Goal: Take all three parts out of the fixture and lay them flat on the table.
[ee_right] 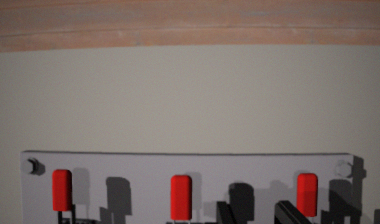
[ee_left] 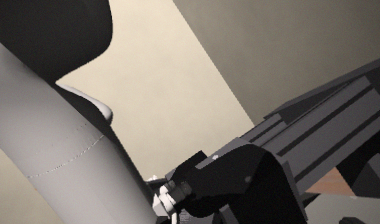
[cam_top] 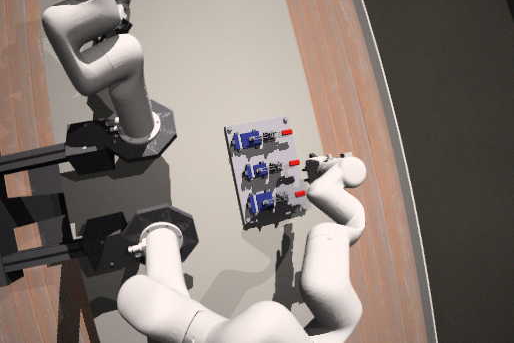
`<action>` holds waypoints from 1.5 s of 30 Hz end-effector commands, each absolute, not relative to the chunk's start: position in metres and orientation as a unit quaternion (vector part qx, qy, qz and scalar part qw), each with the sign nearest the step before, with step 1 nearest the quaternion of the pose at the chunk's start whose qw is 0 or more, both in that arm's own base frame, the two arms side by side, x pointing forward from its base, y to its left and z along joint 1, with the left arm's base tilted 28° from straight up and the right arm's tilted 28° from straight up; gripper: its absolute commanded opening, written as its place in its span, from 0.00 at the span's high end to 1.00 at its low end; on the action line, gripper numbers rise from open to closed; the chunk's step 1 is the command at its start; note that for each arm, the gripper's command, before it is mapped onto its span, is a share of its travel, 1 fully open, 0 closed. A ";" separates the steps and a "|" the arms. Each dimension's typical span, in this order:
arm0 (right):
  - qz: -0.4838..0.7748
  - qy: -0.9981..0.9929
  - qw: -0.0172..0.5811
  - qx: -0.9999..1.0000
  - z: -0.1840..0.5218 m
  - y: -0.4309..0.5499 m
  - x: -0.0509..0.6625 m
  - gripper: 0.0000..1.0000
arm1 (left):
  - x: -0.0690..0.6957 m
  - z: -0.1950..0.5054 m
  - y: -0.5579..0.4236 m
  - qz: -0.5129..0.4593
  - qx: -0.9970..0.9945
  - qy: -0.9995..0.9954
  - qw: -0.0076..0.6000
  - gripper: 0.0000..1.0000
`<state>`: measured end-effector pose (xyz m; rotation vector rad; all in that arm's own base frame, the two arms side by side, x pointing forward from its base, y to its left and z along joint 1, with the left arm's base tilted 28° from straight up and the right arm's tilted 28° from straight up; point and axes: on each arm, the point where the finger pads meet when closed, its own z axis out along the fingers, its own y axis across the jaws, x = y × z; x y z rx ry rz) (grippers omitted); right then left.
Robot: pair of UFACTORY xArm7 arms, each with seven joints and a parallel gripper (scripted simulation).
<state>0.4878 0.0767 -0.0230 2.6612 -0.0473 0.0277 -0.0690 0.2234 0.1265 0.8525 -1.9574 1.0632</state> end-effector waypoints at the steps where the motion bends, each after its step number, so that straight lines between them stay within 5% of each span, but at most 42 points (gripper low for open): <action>1: 0.011 -0.017 0.203 0.979 -0.026 0.075 0.489 0.70 | -0.069 0.127 0.224 0.413 0.333 -0.763 0.369 0.00; 8: 0.014 -0.015 0.065 0.998 -0.044 0.067 0.489 0.70 | -0.069 0.127 0.224 0.413 0.333 -0.763 0.369 0.00; 11: 0.014 -0.015 0.060 0.998 -0.044 0.066 0.489 0.70 | -0.069 0.127 0.224 0.413 0.333 -0.763 0.369 0.00; 24: 0.016 -0.012 -0.135 0.991 -0.069 0.053 0.489 0.70 | -0.069 0.127 0.224 0.413 0.333 -0.763 0.369 0.00; 45: 0.018 -0.012 -0.149 0.989 -0.074 0.053 0.490 0.70 | -0.069 0.127 0.224 0.413 0.333 -0.763 0.369 0.00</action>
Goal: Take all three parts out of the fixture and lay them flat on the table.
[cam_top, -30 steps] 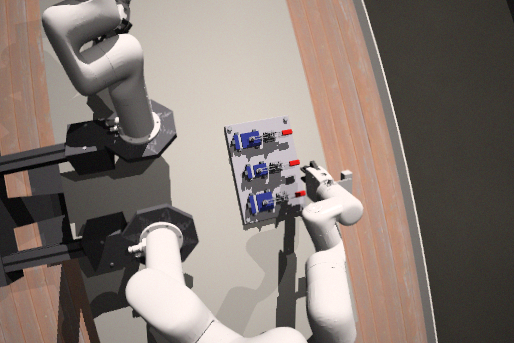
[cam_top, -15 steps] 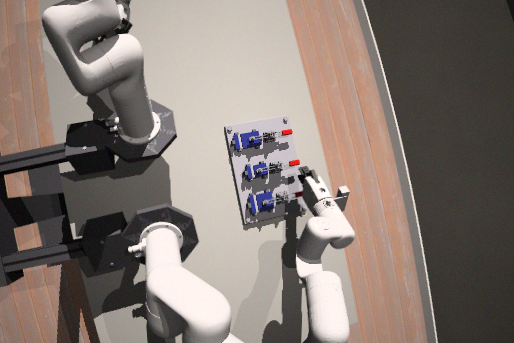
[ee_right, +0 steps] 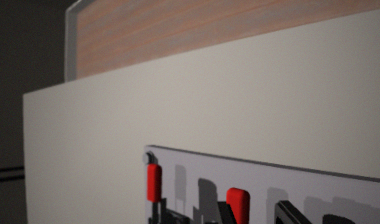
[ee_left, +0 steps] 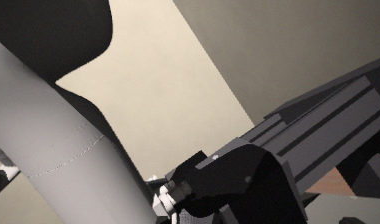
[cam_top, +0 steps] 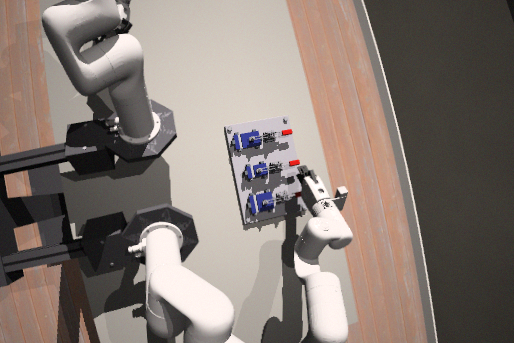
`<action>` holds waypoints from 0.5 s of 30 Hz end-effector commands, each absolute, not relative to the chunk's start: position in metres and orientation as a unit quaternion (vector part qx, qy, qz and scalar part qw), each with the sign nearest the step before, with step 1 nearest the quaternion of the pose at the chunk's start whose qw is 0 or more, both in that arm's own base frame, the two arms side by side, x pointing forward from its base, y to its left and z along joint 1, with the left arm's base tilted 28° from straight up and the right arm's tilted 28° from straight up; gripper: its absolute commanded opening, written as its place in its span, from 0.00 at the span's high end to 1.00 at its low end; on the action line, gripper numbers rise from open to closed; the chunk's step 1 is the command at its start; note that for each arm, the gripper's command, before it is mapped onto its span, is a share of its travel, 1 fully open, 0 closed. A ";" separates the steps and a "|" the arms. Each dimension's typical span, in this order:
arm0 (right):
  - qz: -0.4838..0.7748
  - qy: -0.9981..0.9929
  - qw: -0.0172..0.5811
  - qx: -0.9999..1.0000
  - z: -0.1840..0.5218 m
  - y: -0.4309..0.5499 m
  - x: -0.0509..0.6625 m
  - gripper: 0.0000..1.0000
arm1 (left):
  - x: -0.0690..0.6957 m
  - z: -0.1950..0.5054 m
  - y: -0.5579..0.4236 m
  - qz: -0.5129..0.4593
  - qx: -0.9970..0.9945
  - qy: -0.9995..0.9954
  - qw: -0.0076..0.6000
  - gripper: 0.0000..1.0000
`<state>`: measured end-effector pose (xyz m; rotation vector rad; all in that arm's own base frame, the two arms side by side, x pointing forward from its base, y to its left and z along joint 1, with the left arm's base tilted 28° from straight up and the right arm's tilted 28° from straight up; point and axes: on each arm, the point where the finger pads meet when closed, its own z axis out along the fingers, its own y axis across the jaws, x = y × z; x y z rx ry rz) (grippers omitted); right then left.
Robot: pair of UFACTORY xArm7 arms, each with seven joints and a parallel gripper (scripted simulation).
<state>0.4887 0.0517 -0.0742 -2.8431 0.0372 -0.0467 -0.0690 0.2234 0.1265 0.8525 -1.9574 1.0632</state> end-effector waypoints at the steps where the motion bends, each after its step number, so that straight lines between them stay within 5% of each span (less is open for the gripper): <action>1: -0.018 0.012 0.149 -0.989 -0.075 0.054 0.490 0.70 | -0.069 0.127 0.224 0.413 0.333 -0.763 0.369 0.00; 15: -0.018 0.012 0.149 -0.989 -0.093 0.059 0.491 0.70 | -0.069 0.127 0.224 0.413 0.333 -0.763 0.369 0.00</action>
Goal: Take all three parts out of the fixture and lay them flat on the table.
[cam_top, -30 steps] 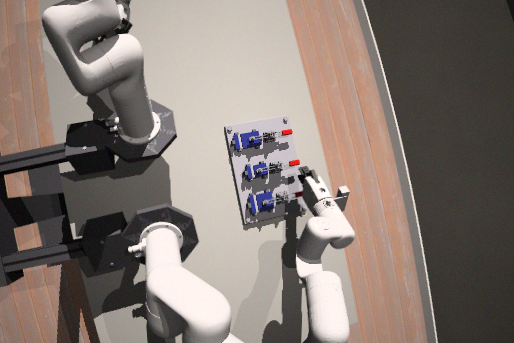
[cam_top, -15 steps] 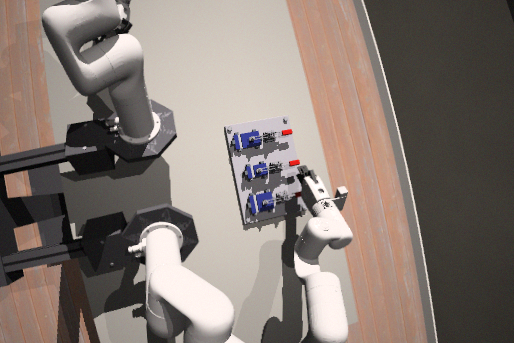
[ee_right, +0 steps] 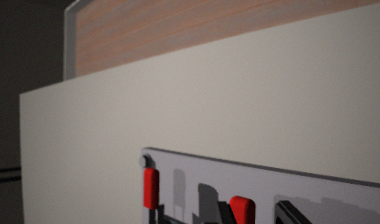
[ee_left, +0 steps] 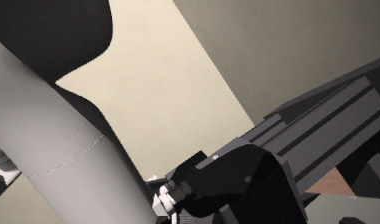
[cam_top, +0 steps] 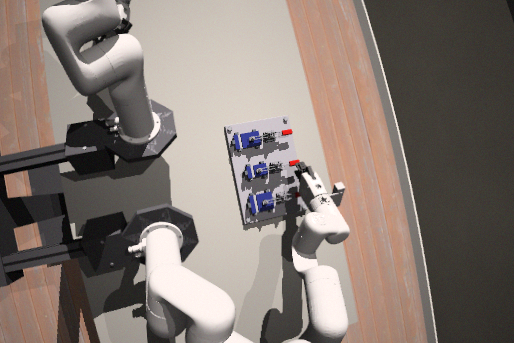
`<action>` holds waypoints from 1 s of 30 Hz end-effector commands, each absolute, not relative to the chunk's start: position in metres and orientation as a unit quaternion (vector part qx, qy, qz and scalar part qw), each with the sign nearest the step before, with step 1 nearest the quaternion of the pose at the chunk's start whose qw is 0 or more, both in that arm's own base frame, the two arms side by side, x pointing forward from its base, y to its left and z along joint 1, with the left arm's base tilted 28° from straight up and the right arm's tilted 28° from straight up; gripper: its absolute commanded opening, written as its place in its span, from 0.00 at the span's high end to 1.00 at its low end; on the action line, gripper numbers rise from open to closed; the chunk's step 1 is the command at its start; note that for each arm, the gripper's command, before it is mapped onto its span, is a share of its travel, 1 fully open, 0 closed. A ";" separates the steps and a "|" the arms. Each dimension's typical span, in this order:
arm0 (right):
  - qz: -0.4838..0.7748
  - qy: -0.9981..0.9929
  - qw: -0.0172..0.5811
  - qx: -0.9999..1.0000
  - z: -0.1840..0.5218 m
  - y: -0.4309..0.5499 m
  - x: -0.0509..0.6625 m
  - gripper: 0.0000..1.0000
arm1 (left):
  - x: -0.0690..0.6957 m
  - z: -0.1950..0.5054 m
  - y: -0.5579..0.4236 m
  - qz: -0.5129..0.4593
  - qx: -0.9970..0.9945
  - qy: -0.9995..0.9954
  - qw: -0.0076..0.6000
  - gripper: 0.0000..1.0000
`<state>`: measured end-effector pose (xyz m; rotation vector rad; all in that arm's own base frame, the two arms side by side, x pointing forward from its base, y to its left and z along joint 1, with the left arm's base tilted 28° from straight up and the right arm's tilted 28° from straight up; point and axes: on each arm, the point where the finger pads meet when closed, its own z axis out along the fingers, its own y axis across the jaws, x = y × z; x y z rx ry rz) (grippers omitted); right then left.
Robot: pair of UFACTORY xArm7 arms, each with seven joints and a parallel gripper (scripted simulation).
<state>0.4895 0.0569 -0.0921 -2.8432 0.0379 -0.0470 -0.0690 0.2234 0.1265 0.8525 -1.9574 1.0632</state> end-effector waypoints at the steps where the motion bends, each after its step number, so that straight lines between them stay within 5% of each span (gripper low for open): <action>1: -0.018 0.012 0.149 -0.989 -0.093 0.059 0.491 0.70 | -0.069 0.127 0.224 0.413 0.333 -0.763 0.369 0.00; 30: -0.018 0.012 0.149 -0.989 -0.126 0.069 0.493 0.70 | -0.069 0.127 0.224 0.413 0.333 -0.763 0.369 0.00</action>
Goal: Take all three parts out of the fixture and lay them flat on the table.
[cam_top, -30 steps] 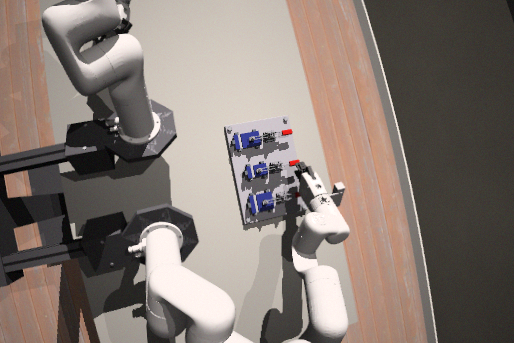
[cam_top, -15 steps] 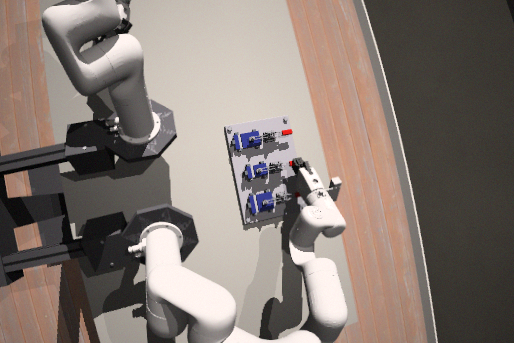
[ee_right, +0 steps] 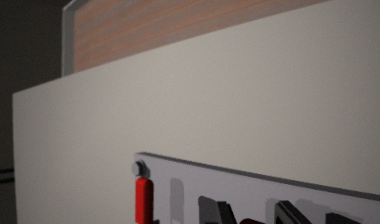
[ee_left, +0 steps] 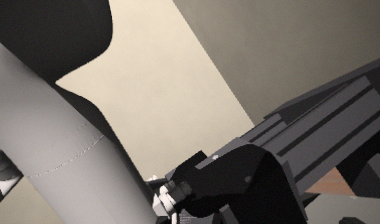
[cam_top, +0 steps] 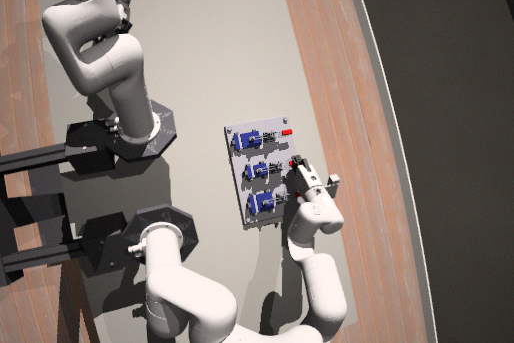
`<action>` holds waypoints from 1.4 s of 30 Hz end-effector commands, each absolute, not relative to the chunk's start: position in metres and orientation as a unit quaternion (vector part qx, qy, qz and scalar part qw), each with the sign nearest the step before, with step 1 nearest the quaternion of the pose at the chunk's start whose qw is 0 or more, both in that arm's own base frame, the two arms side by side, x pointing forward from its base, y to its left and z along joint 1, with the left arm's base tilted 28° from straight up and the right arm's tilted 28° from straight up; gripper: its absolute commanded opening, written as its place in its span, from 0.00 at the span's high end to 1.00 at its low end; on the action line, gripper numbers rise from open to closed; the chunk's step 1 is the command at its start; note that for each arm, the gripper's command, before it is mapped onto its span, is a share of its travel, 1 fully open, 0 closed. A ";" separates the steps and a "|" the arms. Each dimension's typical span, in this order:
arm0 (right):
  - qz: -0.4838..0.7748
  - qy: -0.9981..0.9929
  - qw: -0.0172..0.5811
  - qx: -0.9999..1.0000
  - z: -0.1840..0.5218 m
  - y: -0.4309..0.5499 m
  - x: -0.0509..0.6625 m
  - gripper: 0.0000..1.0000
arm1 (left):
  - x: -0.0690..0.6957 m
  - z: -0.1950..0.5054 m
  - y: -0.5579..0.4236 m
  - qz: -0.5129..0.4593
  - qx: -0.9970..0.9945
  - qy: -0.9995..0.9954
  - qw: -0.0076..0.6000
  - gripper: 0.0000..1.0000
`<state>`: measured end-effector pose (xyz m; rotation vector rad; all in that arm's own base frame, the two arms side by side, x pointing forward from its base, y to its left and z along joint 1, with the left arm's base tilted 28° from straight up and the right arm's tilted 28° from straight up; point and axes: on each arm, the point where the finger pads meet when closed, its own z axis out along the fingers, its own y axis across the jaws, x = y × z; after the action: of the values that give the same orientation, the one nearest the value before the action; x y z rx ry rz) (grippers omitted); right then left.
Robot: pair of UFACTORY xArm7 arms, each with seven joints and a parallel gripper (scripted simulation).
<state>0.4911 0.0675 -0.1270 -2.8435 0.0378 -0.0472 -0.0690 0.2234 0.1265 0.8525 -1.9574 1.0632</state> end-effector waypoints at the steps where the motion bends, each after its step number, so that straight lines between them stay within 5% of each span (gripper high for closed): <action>1: -0.018 0.012 0.149 -0.989 -0.127 0.069 0.493 0.70 | -0.069 0.127 0.224 0.413 0.333 -0.763 0.369 0.00; 22: -0.018 0.012 0.149 -0.989 -0.127 0.070 0.493 0.70 | -0.069 0.127 0.224 0.413 0.333 -0.763 0.369 0.00; 23: -0.018 0.012 0.149 -0.989 -0.127 0.070 0.493 1.00 | -0.069 0.127 0.224 0.413 0.333 -0.763 0.369 0.00; 42: -0.018 0.012 0.149 -0.989 -0.127 0.070 0.493 1.00 | -0.069 0.127 0.224 0.413 0.333 -0.763 0.369 0.00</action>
<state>0.4913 0.0698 -0.1279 -2.8415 0.0343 -0.0475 -0.0690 0.2234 0.1265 0.8525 -1.9574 1.0632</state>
